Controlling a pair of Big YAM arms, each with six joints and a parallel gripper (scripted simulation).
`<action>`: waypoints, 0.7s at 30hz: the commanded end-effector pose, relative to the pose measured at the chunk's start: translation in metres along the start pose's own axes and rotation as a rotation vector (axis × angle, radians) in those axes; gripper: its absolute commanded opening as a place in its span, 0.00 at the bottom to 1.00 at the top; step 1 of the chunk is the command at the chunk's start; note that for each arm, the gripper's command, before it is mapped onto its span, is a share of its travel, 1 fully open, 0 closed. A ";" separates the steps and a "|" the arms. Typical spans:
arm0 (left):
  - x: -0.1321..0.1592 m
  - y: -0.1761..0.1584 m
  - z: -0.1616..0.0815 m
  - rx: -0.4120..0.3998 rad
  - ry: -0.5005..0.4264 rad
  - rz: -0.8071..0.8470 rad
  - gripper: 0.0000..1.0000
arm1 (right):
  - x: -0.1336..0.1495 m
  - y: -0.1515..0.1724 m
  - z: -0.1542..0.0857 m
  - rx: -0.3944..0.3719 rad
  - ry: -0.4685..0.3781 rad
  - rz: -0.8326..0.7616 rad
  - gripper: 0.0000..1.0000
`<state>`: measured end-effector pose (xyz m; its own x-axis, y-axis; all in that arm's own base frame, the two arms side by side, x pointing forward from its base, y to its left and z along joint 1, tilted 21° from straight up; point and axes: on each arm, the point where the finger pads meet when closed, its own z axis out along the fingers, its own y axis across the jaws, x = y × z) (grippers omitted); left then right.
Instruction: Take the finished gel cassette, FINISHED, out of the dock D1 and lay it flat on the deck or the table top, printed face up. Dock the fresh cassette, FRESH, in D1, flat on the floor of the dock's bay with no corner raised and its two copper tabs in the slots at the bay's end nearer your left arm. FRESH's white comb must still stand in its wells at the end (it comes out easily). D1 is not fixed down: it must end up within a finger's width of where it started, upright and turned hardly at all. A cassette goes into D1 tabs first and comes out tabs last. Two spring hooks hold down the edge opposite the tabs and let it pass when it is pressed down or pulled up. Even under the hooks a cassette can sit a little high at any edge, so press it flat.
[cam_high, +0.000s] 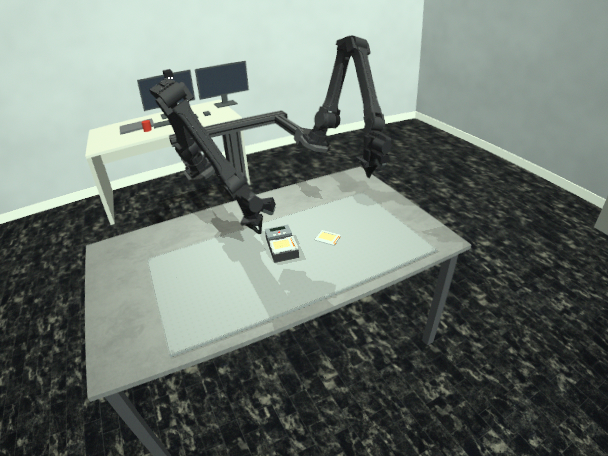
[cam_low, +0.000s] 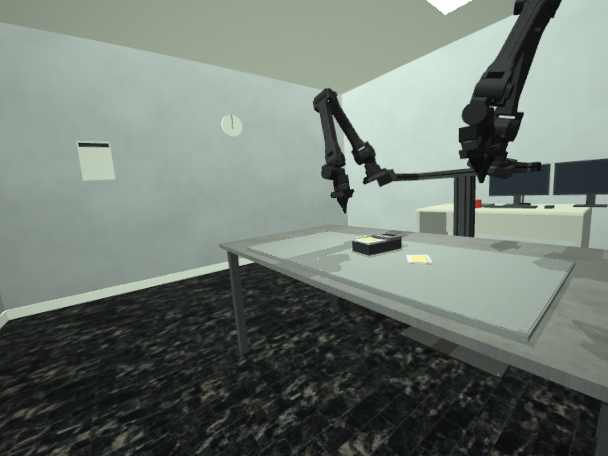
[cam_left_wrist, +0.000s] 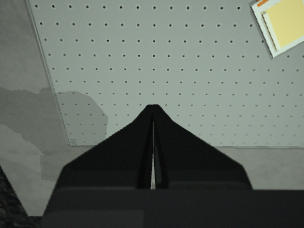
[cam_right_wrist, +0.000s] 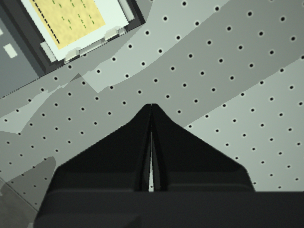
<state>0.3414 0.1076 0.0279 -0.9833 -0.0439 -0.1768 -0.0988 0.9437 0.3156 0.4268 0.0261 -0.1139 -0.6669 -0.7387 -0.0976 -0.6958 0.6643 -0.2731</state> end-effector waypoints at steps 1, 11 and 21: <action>-0.006 -0.001 -0.002 0.000 -0.009 0.012 0.00 | -0.008 -0.013 -0.008 0.017 -0.018 0.009 0.00; -0.006 -0.001 -0.002 0.000 -0.009 0.012 0.00 | -0.003 -0.016 -0.008 0.014 -0.013 0.013 0.00; -0.006 -0.001 -0.002 0.000 -0.009 0.012 0.00 | -0.001 -0.017 -0.008 0.014 -0.013 0.013 0.00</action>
<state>0.3414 0.1076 0.0279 -0.9833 -0.0439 -0.1768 -0.0988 0.9437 0.3156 0.4271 0.0224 -0.1111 -0.6688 -0.7371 -0.0969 -0.6944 0.6659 -0.2726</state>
